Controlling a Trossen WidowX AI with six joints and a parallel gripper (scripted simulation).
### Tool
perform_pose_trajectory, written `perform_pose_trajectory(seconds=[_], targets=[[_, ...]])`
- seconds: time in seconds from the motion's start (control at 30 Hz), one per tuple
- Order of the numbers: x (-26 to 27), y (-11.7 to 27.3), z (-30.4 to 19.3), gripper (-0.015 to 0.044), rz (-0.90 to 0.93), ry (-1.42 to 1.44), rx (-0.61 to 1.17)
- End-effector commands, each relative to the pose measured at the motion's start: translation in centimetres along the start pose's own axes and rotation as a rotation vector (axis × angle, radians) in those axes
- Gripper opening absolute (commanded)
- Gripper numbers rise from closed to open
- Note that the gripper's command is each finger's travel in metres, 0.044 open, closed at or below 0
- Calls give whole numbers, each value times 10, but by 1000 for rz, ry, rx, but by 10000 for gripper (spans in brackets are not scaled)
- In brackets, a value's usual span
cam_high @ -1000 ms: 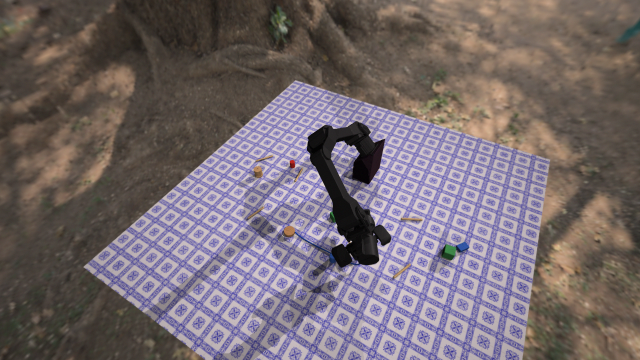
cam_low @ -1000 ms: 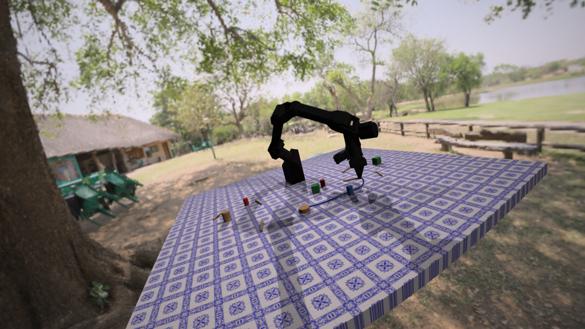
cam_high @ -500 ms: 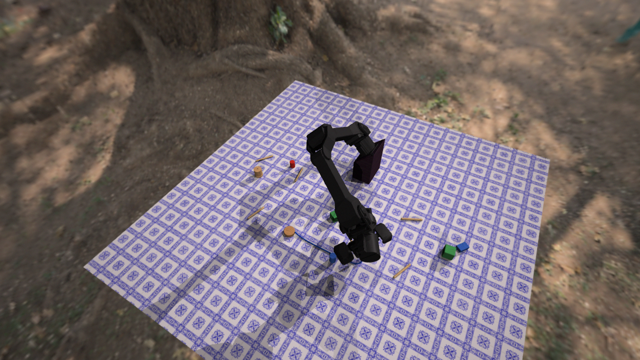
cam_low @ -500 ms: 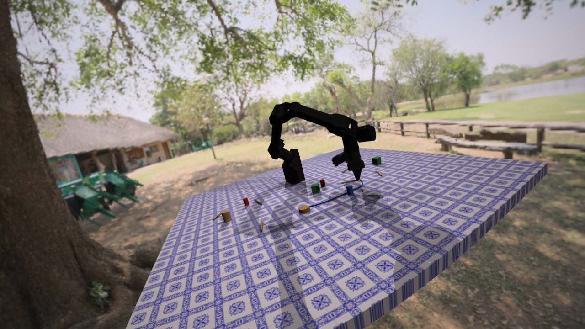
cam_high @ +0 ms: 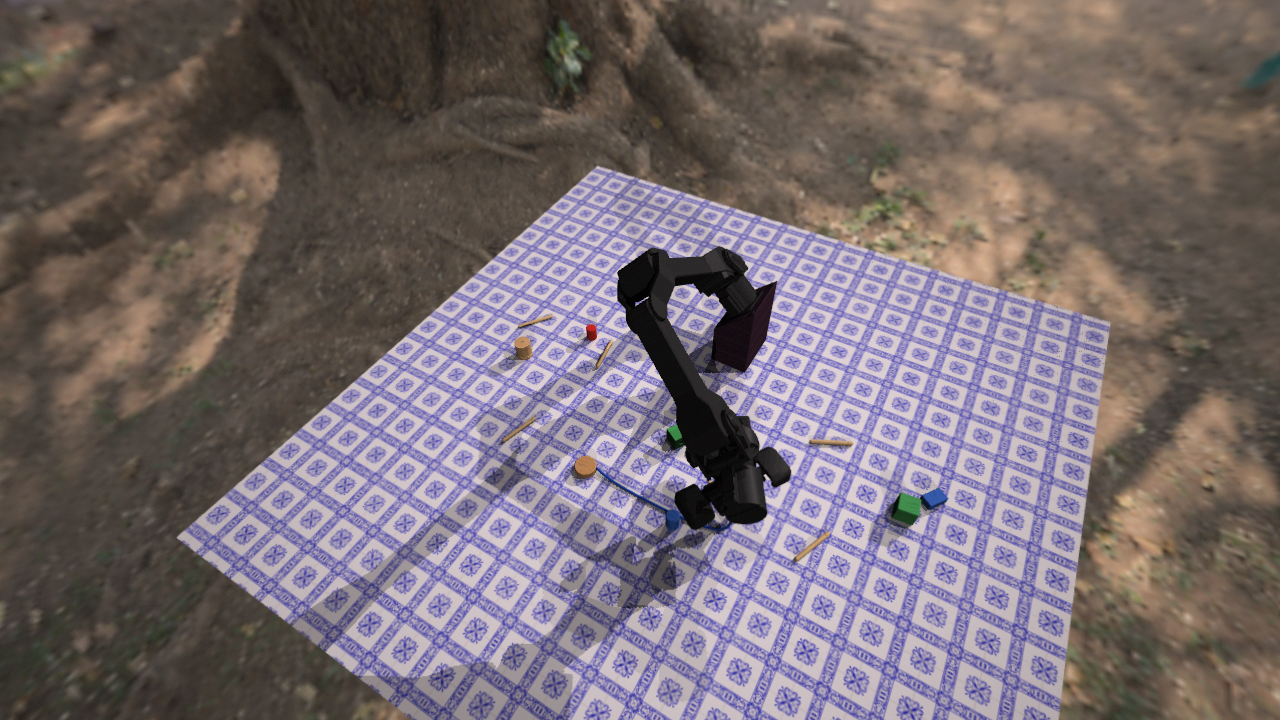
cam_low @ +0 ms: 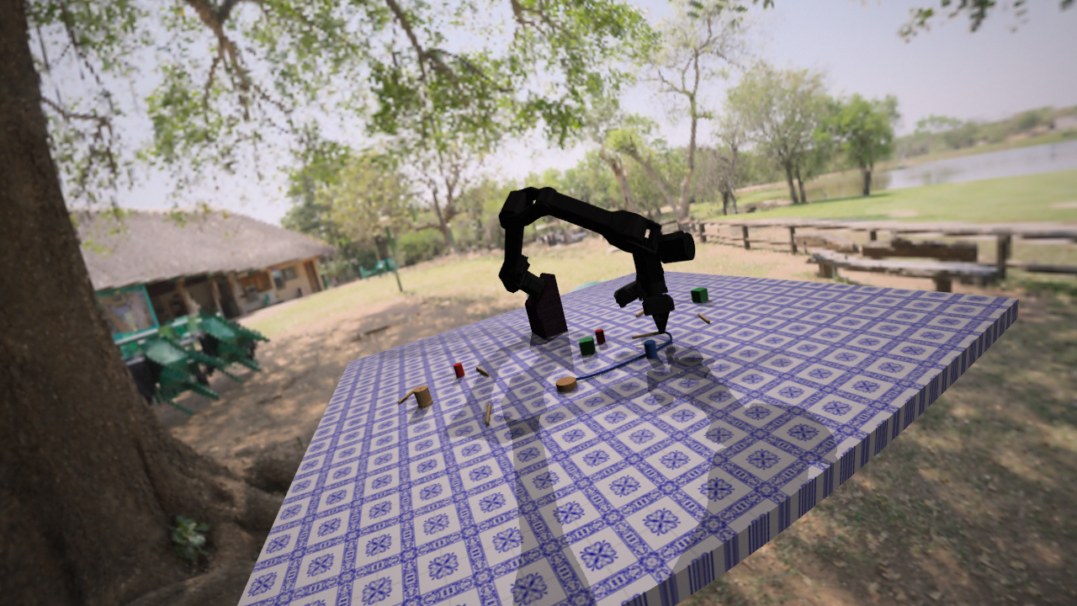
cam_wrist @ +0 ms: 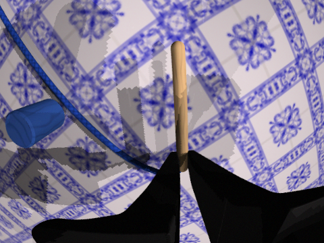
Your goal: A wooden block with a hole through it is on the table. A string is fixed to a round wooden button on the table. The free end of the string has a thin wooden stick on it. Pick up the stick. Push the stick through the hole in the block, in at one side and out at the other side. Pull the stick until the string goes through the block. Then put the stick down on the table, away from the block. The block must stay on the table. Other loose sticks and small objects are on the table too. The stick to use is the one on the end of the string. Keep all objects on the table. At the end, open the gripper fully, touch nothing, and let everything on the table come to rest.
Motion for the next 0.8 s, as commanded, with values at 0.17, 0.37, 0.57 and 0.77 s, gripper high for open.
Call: perform_pose_trajectory(seconds=[0.17, 0.37, 0.57, 0.77], targets=[[2, -1, 12, 0, 0, 3, -5], [4, -1, 20, 0, 0, 3, -5], [5, 0, 27, 0, 0, 3, -5], [6, 0, 35, 0, 0, 3, -5]])
Point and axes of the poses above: the point midway between the two fingers, 35 mm back from their tips, its own y axis back along the fingers, its own x axis across the jaws, z = x × y, the point moved 5 cm from there along y, back along the fingers, and after that the axes turned 5 degrees about -y, right-handed, at the moved point
